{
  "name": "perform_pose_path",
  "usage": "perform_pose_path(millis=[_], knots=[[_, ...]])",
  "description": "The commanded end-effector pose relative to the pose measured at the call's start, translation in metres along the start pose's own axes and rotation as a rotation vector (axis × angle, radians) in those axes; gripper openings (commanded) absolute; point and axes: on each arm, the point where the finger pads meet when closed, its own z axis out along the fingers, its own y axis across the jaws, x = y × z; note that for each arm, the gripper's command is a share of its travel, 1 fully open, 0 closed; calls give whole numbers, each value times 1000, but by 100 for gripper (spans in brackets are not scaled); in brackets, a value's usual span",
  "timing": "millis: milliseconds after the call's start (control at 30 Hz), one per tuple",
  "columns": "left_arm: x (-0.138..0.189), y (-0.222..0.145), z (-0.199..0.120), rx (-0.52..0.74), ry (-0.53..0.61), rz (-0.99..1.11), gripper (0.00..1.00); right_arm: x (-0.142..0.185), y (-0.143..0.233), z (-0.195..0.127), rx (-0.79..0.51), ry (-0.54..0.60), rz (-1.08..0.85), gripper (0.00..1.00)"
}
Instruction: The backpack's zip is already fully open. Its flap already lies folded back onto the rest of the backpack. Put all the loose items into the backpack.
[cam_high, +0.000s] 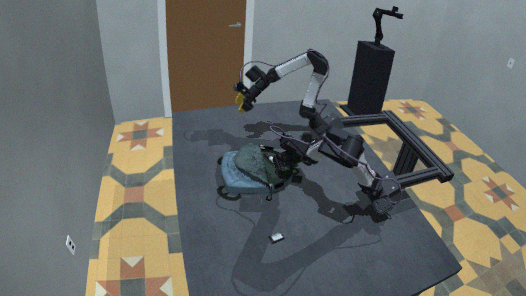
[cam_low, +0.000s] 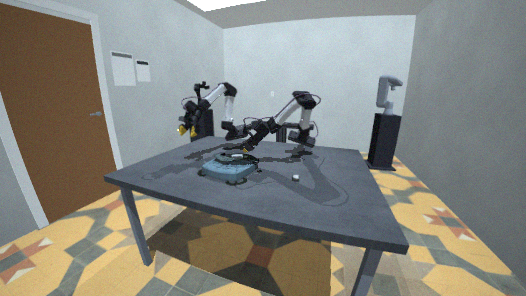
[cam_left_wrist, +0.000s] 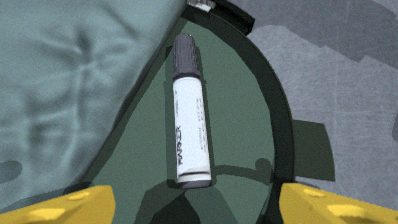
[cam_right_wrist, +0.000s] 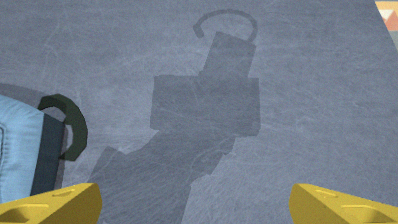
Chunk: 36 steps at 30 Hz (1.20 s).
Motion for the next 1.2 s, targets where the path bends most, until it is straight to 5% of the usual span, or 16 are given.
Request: perform_pose_path(millis=[0, 633, 667, 733, 1167], knots=[[-12, 4, -22, -13, -26, -4, 80, -5, 0, -2, 1, -16, -5, 90], [-12, 13, -62, -24, -35, -12, 80, -5, 0, -2, 1, -16, -5, 90], [-2, 5, -70, -40, -19, -35, 63, -5, 0, -2, 1, -16, -5, 90], [-2, 5, -70, -40, -19, -35, 63, -5, 0, -2, 1, -16, -5, 90], [69, 27, -174, -413, 40, -438, 63, -5, 0, -2, 1, -16, -5, 90]])
